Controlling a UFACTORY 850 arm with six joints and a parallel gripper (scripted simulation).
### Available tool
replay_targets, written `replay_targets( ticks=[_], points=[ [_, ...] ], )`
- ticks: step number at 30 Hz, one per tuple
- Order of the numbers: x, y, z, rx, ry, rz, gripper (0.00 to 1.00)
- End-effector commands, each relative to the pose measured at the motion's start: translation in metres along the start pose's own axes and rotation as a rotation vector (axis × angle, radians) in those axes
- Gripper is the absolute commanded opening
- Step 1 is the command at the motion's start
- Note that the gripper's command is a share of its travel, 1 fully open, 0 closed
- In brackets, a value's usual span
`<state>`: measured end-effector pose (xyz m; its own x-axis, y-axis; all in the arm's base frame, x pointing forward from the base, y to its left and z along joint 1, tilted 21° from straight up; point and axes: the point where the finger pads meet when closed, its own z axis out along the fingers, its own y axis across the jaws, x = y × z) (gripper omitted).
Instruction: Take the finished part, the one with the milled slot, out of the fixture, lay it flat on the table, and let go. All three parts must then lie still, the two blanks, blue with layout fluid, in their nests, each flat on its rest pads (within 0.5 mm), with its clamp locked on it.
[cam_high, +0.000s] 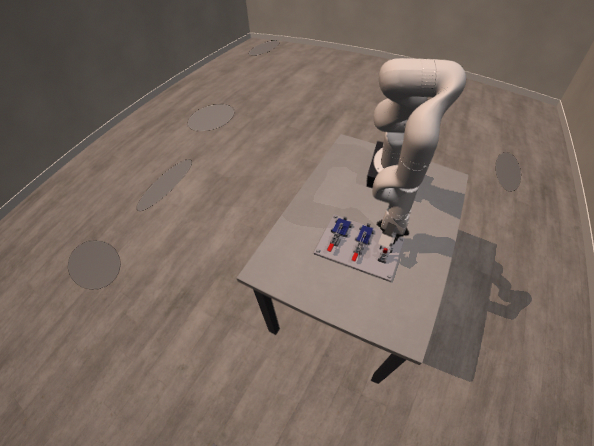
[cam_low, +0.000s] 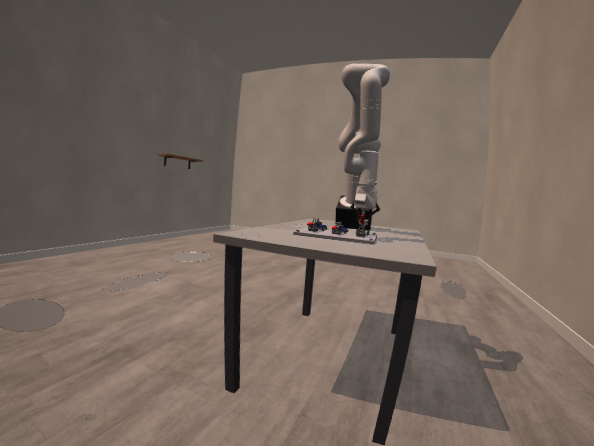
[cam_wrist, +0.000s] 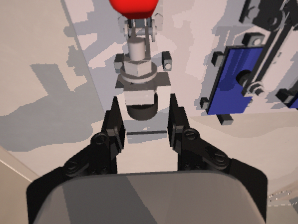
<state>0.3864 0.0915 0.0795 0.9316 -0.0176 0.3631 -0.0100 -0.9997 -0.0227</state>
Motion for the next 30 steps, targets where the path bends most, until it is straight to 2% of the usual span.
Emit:
replay_targets(
  ticks=[1, 12, 30],
  points=[
    [-0.001, 0.0, -0.008, 0.0, 0.001, 0.0, 0.0],
    [-0.006, 0.0, -0.026, 0.0, 0.001, 0.0, 0.0],
    [-0.006, 0.0, -0.027, 0.0, 0.001, 0.0, 0.0]
  ],
)
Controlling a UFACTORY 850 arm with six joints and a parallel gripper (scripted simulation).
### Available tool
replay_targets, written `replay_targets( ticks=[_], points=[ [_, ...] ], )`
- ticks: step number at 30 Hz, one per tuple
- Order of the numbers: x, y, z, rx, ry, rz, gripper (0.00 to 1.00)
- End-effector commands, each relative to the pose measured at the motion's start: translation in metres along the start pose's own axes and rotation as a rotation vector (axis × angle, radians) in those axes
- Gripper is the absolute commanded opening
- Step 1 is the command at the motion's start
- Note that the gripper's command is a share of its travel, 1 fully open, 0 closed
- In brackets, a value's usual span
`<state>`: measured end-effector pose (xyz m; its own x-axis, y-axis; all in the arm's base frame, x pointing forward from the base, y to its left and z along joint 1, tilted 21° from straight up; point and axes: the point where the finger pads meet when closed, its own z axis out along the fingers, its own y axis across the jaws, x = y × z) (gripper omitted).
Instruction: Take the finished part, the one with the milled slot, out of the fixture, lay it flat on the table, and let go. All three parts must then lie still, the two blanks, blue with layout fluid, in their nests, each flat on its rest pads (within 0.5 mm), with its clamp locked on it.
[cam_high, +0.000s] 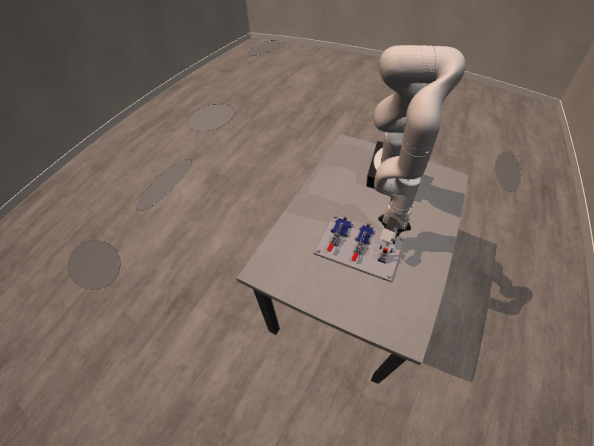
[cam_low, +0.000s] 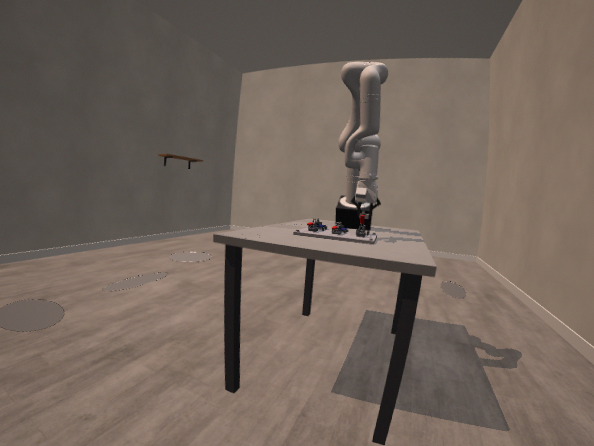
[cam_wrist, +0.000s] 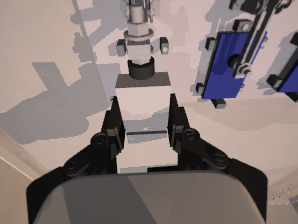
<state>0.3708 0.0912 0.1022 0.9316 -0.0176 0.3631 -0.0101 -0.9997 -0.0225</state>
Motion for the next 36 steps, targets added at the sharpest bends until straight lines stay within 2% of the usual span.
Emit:
replay_targets(
  ticks=[1, 36],
  points=[
    [0.0004, -0.0001, -0.0002, 0.0, 0.001, 0.0, 0.0],
    [0.0004, -0.0093, -0.0002, 0.0, 0.001, 0.0, 0.0]
  ],
)
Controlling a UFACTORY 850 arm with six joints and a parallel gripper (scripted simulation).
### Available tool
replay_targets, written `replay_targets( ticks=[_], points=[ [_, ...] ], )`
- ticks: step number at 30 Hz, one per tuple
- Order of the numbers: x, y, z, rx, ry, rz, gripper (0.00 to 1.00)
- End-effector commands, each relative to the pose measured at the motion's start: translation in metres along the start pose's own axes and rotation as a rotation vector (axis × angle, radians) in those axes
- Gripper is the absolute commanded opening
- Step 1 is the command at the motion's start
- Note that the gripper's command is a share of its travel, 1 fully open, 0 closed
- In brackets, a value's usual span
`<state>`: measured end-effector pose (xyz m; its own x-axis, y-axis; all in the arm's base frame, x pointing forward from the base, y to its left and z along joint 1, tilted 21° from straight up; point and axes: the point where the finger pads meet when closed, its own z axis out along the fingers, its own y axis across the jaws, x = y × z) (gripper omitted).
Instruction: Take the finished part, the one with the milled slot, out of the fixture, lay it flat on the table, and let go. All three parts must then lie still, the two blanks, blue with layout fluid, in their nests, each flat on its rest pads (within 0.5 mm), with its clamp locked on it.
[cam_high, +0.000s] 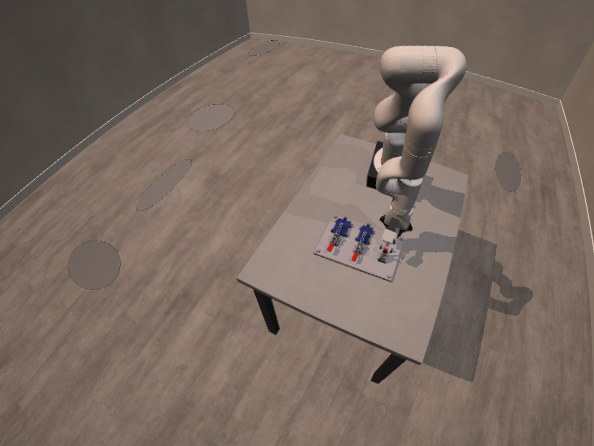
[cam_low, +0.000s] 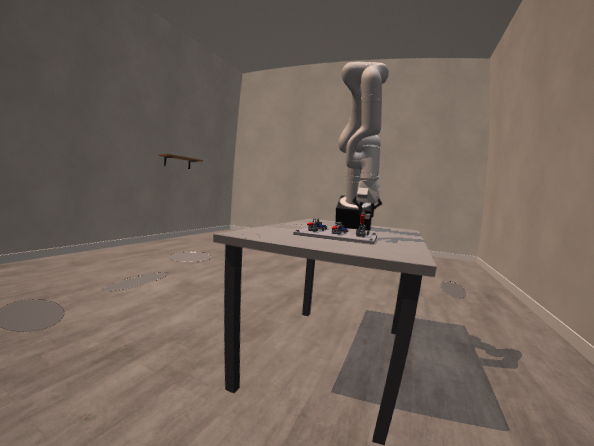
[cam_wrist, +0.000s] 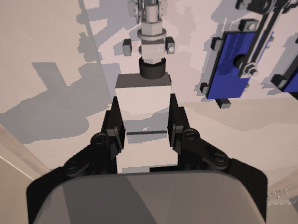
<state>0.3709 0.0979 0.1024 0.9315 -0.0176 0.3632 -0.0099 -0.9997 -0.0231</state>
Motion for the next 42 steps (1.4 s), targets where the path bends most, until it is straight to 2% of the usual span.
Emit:
replay_targets(
  ticks=[1, 16, 42],
  points=[
    [0.0, -0.004, 0.0, 0.0, 0.001, 0.0, 0.0],
    [0.0, -0.027, 0.0, 0.0, 0.001, 0.0, 0.0],
    [0.001, -0.081, 0.0, 0.0, 0.001, 0.0, 0.0]
  ],
)
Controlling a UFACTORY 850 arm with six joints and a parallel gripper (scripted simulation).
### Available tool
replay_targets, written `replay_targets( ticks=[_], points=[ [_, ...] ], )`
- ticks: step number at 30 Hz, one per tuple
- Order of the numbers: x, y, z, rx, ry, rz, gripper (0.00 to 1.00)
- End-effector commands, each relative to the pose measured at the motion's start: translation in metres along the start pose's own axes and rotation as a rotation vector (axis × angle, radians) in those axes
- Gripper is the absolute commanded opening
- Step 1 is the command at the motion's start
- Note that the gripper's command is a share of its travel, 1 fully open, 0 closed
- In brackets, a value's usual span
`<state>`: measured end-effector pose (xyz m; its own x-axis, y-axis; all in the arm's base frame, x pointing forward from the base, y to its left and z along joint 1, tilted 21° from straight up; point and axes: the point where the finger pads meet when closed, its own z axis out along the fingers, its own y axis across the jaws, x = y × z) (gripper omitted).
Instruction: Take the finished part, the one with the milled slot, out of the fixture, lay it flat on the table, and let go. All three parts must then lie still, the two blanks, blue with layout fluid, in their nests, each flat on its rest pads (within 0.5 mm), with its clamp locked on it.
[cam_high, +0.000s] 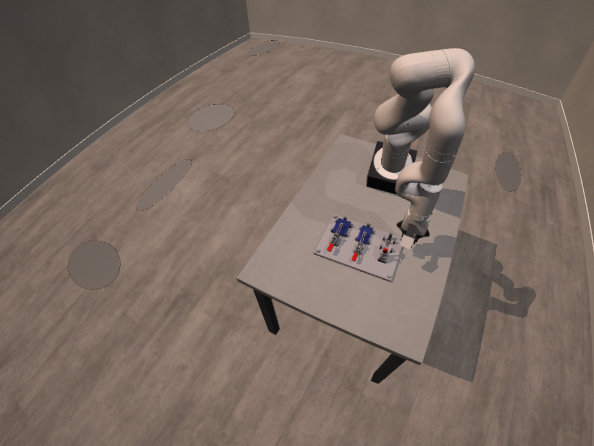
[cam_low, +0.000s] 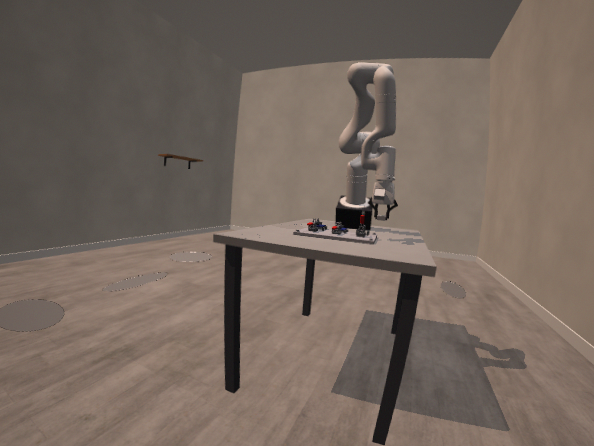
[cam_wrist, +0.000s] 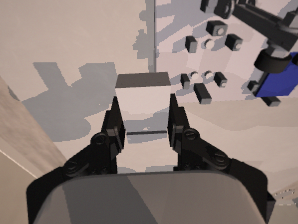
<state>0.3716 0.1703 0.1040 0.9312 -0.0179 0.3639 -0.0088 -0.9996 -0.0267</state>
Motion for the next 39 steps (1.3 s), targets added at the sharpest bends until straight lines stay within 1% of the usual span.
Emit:
replay_targets(
  ticks=[1, 6, 20, 39],
  points=[
    [0.001, -0.011, 0.0, -0.004, 0.0, 0.0, 0.0],
    [0.001, -0.019, 0.0, -0.004, 0.0, 0.0, 0.0],
    [0.001, -0.033, 0.0, -0.004, 0.0, 0.0, 0.0],
    [0.001, -0.036, 0.0, -0.004, 0.0, 0.0, 0.0]
  ],
)
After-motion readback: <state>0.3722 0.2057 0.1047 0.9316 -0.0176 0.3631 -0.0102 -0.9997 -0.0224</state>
